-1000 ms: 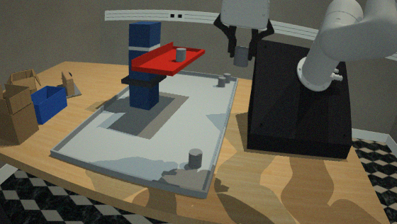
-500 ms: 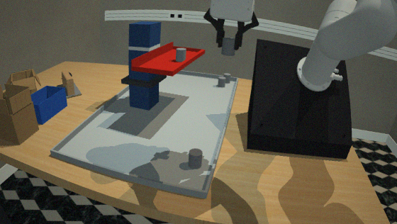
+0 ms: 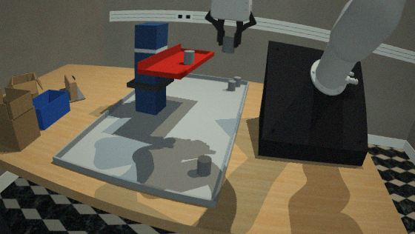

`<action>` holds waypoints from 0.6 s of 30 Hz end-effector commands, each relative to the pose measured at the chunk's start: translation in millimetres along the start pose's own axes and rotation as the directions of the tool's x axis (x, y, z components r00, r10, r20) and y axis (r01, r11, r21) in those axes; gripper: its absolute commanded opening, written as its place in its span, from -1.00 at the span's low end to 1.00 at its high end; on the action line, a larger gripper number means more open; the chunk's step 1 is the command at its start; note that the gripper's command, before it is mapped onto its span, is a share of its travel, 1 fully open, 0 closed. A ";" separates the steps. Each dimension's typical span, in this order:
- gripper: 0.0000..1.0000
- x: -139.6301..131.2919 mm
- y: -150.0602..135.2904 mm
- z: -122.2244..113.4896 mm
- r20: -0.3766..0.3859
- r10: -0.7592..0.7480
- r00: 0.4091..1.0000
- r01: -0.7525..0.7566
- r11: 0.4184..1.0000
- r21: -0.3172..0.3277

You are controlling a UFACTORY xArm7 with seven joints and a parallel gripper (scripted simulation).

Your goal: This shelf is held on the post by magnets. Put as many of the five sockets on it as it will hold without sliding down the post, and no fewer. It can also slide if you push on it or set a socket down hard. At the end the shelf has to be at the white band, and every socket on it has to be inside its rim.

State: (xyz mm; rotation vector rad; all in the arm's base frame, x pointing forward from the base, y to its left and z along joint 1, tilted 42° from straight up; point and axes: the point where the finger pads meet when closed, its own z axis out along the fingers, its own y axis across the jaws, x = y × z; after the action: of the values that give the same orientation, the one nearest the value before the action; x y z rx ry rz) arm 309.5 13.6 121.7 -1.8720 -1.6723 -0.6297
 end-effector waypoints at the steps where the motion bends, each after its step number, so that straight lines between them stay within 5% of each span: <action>1: -1.00 -1.0 1.4 -1.2 0.000 0.001 1.000 -0.001 1.000 -0.004; 10: -1.00 -0.8 2.8 -1.5 0.000 -0.034 0.999 0.034 0.999 -0.004; 18: -1.00 0.2 11.1 -3.1 -0.003 -0.233 0.972 0.233 0.972 -0.005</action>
State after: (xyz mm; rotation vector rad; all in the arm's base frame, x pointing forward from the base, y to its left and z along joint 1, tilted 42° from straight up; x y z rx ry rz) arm 315.5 12.5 121.9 -1.7648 -1.8145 -0.6865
